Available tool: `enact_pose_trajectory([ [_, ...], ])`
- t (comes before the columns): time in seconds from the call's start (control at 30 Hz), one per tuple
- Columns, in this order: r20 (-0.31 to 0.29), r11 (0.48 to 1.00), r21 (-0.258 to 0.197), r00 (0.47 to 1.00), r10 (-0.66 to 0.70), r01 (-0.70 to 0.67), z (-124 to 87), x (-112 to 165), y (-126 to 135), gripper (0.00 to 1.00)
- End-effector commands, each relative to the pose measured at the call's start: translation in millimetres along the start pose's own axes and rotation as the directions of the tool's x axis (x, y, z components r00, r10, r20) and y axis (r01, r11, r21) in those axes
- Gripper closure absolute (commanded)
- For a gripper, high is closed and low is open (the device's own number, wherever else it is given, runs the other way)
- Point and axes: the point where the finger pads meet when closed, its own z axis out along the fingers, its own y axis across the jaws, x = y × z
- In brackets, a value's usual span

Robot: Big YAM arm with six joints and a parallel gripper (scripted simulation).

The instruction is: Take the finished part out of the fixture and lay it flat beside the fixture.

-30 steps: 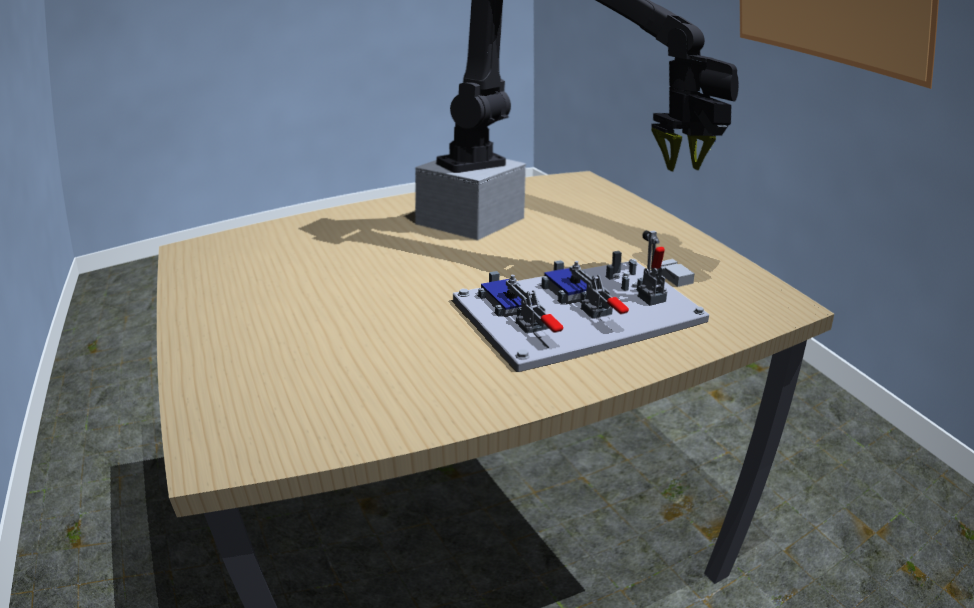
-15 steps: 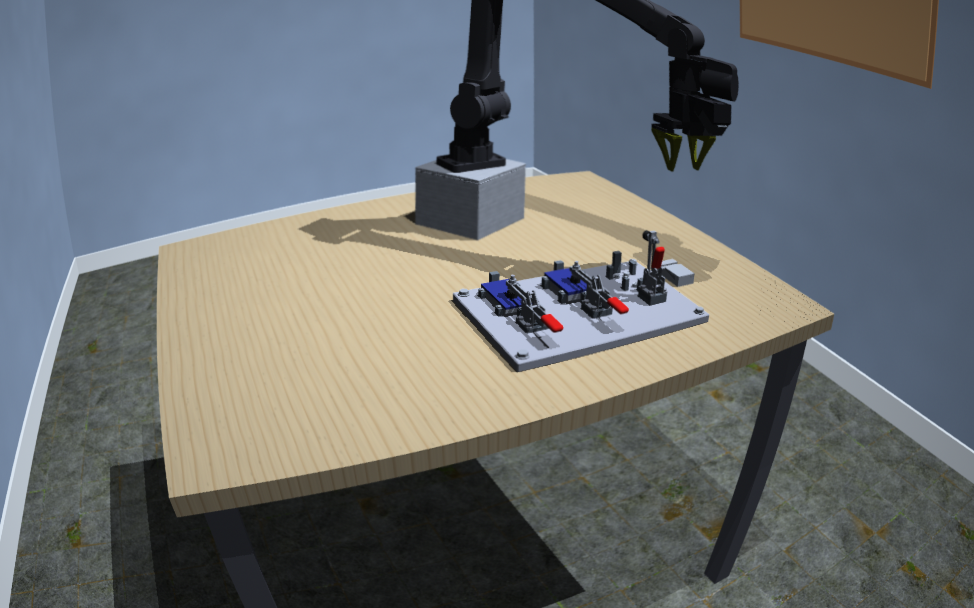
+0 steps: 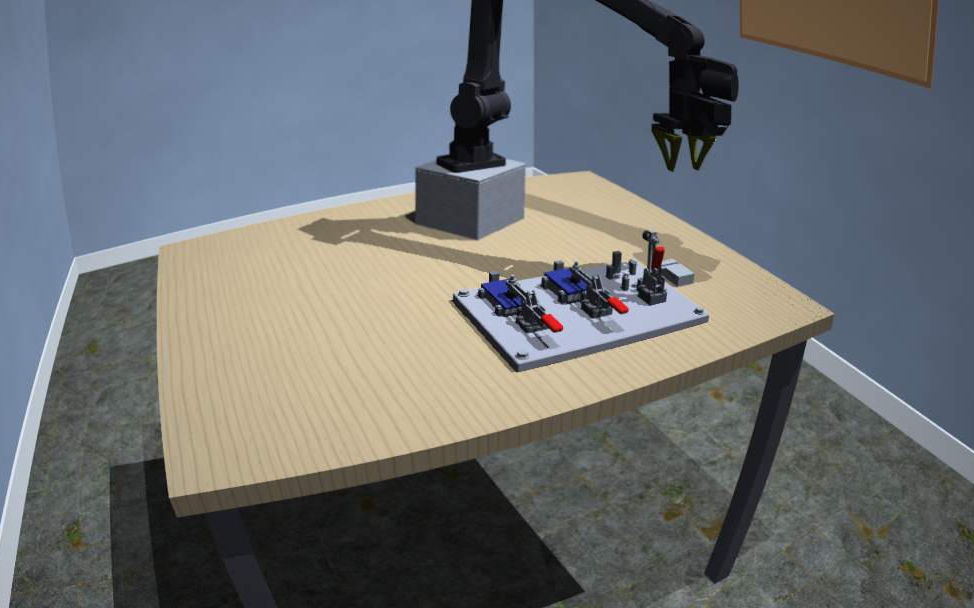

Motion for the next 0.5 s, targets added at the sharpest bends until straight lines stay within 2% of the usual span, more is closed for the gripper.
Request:
enact_pose_trajectory([
  [0.0,0.009,1.000,-0.008,1.000,-0.006,0.006,-5.8,-11.9,8.0,0.36],
  [0.47,-0.023,1.000,0.010,1.000,-0.006,0.006,6.7,1.6,-0.2,0.36],
])
